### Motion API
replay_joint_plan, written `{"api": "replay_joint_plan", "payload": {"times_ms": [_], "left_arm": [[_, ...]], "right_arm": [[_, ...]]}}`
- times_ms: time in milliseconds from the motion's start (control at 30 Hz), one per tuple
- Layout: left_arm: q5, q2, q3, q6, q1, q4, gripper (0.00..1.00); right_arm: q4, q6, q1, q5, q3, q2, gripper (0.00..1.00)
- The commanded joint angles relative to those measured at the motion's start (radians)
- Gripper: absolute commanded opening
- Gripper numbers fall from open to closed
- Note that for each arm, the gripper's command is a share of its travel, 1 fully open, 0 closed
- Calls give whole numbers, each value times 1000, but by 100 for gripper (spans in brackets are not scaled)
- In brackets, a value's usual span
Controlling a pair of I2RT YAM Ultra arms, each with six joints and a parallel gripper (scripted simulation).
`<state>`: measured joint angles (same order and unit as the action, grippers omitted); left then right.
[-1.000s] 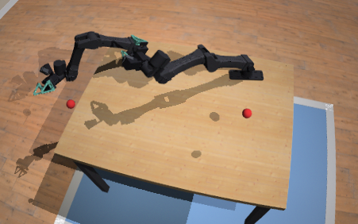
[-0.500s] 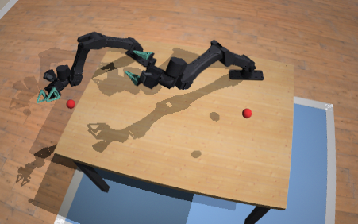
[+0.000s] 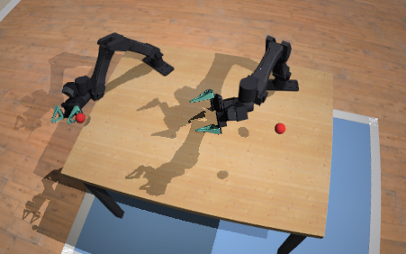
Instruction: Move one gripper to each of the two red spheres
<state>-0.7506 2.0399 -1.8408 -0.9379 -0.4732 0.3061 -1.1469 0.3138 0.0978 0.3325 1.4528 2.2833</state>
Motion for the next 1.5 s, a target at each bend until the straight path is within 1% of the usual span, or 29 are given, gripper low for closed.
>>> {"api": "replay_joint_plan", "payload": {"times_ms": [0,67,167,233,267,433,500,600,733,800,833,1000,1467], "left_arm": [[60,-114,113,197,107,-145,100],[80,-185,208,278,173,-198,100],[140,-299,344,401,255,-286,100],[140,-299,344,401,255,-286,100],[251,-374,400,487,264,-372,100],[366,-494,500,659,338,-517,100],[418,-531,523,723,354,-571,100],[524,-572,539,804,353,-643,100],[697,-584,507,879,311,-745,100],[697,-584,507,879,311,-745,100],[787,-571,473,893,277,-794,100],[826,-555,451,881,262,-818,100],[833,-550,445,879,259,-825,100]], "right_arm": [[42,-98,69,-80,-23,-83,100],[58,-131,107,-109,-32,-105,100],[80,-176,158,-147,-45,-136,100],[80,-176,158,-147,-45,-136,100],[91,-192,175,-163,-49,-148,100],[112,-244,233,-207,-64,-183,100],[119,-258,250,-220,-69,-193,100],[127,-273,268,-235,-73,-204,100],[132,-283,279,-244,-76,-211,100],[132,-283,279,-244,-76,-211,100],[133,-284,280,-246,-76,-212,100],[134,-285,281,-247,-76,-212,100],[135,-285,281,-247,-75,-212,100]]}}
